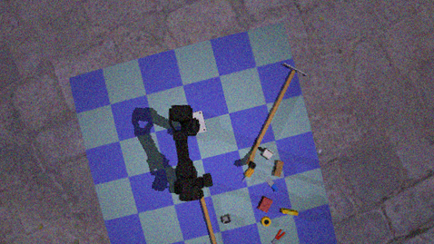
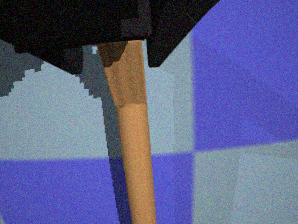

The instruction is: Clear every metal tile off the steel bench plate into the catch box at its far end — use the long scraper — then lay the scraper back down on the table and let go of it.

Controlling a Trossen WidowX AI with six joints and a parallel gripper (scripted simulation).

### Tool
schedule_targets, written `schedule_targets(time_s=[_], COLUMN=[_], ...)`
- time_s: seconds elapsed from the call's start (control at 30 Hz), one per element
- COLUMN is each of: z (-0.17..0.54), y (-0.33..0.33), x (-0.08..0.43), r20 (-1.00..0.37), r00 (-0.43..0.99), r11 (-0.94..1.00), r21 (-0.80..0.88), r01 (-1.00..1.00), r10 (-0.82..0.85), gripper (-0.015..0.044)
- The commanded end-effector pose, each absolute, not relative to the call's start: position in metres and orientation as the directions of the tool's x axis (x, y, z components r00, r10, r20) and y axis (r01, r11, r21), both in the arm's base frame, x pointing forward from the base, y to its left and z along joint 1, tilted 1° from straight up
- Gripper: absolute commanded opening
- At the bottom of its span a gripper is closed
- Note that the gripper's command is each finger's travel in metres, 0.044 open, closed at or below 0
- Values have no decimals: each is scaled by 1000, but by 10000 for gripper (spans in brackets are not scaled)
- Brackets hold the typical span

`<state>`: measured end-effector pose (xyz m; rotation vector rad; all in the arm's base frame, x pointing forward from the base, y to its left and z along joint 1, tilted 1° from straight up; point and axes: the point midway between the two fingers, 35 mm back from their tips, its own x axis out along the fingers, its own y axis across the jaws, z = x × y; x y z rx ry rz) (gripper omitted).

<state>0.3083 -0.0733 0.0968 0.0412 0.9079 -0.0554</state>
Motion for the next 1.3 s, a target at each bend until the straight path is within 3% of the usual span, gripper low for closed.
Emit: schedule_targets(time_s=[0.0, 1.27], z=[101, 98], y=[-76, -79], x=[317, 377], r20=[-780, -777], r00=[625, 629], r11=[997, 997], r21=[10, 10], r01=[71, 80], r10=[-37, -43], gripper=[0, 0])
